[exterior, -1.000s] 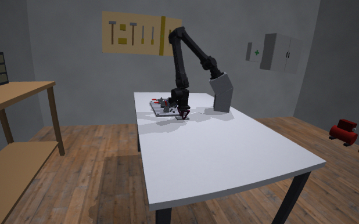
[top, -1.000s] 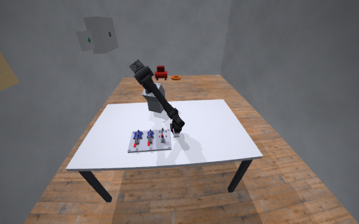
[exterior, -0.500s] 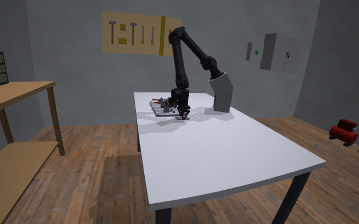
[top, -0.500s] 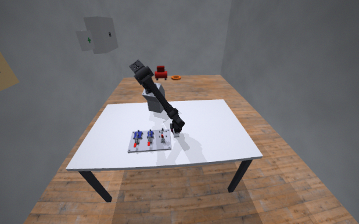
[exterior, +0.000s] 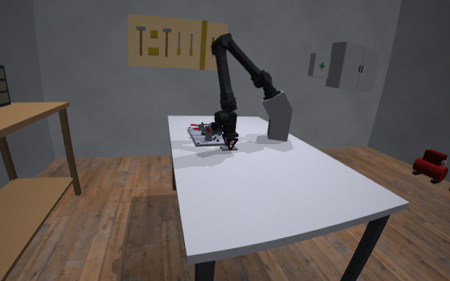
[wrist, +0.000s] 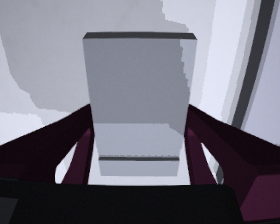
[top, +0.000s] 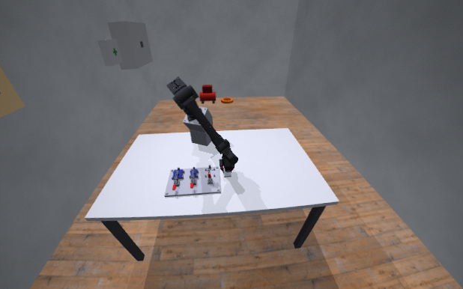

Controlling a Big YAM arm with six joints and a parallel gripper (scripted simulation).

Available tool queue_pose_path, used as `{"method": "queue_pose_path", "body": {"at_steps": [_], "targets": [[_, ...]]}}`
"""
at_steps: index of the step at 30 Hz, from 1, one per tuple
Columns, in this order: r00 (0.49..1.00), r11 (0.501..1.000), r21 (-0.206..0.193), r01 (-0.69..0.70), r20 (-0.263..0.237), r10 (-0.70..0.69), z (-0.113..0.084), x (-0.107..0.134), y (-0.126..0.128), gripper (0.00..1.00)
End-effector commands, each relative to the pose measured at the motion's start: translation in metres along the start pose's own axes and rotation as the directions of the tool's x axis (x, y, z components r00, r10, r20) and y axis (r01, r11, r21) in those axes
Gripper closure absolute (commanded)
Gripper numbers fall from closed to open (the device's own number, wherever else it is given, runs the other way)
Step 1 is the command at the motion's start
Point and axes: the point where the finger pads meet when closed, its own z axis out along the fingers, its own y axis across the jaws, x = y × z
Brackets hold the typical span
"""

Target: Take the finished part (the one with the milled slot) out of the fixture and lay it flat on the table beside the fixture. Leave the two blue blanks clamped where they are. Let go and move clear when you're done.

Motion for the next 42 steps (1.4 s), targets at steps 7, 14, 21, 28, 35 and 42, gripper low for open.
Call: {"method": "queue_pose_path", "body": {"at_steps": [7,14,21,28,35,42], "targets": [[1.000,1.000,-0.013,0.010,0.014,-0.010,-0.004,-0.003,0.015,1.00],[1.000,1.000,-0.010,0.014,0.008,-0.014,-0.003,0.000,0.014,1.00],[1.000,1.000,-0.007,0.018,0.001,-0.018,-0.003,0.004,0.012,1.00],[1.000,1.000,-0.005,0.021,-0.004,-0.021,-0.003,0.007,0.011,1.00],[1.000,1.000,-0.002,0.026,-0.011,-0.026,-0.002,0.010,0.010,1.00],[1.000,1.000,-0.001,0.028,-0.015,-0.028,-0.002,0.012,0.009,1.00]]}}
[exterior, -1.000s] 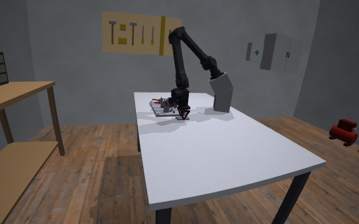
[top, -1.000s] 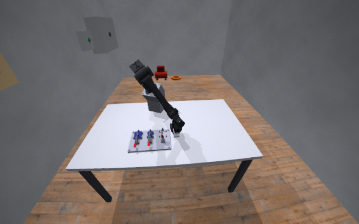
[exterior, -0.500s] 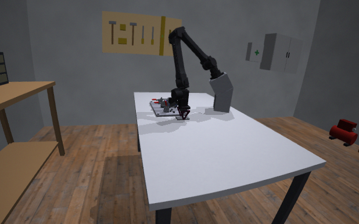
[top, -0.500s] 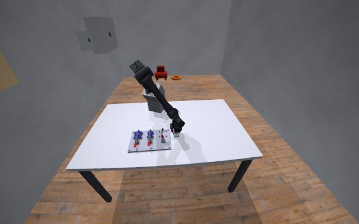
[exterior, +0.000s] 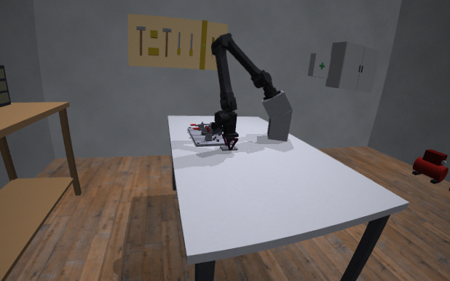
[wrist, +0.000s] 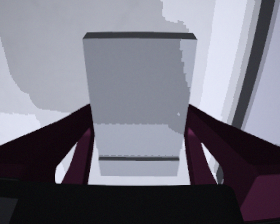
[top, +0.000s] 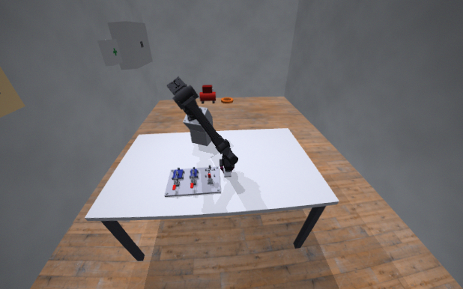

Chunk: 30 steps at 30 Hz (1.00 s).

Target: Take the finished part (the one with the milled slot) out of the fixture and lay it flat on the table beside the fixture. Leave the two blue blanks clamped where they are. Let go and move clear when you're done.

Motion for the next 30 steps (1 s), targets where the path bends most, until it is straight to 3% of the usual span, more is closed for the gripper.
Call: {"method": "queue_pose_path", "body": {"at_steps": [1,2,30], "targets": [[1.000,1.000,-0.001,0.027,-0.015,-0.028,-0.002,0.012,0.009,1.00],[1.000,1.000,-0.001,0.027,-0.014,-0.027,-0.002,0.012,0.009,0.26],[1.000,1.000,0.011,0.005,-0.020,-0.005,0.004,0.008,-0.002,0.26]]}}
